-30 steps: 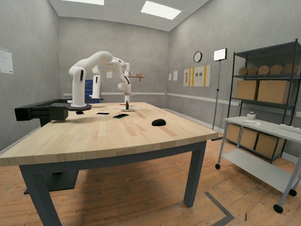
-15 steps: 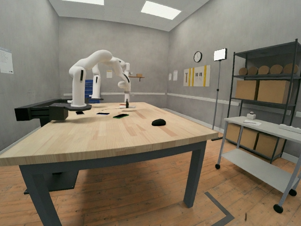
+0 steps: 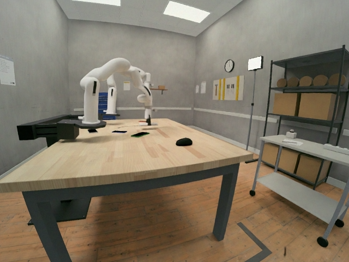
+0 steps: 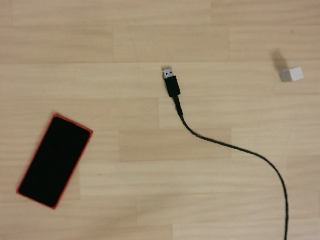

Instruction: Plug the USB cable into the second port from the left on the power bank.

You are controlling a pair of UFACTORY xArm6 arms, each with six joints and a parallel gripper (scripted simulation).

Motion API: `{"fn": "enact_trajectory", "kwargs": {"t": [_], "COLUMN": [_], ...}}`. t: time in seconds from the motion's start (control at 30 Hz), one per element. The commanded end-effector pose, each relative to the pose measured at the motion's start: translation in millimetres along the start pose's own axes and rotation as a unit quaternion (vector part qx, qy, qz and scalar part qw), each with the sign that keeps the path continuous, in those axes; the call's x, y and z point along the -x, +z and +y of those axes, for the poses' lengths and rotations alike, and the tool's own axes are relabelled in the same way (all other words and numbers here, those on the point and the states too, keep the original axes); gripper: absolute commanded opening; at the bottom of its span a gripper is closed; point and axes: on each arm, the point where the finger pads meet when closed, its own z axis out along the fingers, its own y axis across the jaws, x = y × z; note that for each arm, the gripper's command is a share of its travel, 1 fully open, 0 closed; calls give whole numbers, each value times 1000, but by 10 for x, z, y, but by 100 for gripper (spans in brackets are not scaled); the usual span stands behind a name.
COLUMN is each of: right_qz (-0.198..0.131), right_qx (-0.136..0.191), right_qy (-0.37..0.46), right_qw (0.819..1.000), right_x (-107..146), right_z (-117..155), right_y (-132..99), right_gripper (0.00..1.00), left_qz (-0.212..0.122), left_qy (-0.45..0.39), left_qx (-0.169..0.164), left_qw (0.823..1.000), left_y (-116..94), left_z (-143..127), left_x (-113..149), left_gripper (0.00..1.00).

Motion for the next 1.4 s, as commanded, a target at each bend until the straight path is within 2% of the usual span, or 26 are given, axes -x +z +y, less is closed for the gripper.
{"fn": "enact_trajectory", "kwargs": {"t": [0.0,0.23,0.33,0.8,0.9,1.0,1.3,1.37], "right_qz": [-3,-3,-2,-2,-1,-1,0,0], "right_qx": [-6,-7,-7,-8,-8,-8,-8,-8], "right_qy": [-57,-105,-157,-272,-322,-343,-433,-433], "right_qw": [998,994,988,962,947,939,901,901], "right_x": [-54,-79,-98,-158,-177,-189,-235,-235], "right_z": [28,62,89,173,199,217,285,285], "right_y": [-15,-10,-6,5,8,10,18,18], "right_gripper": [0,0,0,0,0,0,0,0], "left_qz": [3,3,3,3,3,3,3,3], "left_qy": [0,0,0,0,0,0,0,0], "left_qx": [0,0,0,0,0,0,0,0], "left_qw": [1000,1000,1000,1000,1000,1000,1000,1000], "left_y": [-21,-21,-21,-21,-21,-21,-21,-21], "left_z": [1,1,1,1,1,1,1,1], "left_x": [-12,-12,-12,-12,-12,-12,-12,-12], "left_gripper": [100,100,100,100,100,100,100,100]}}
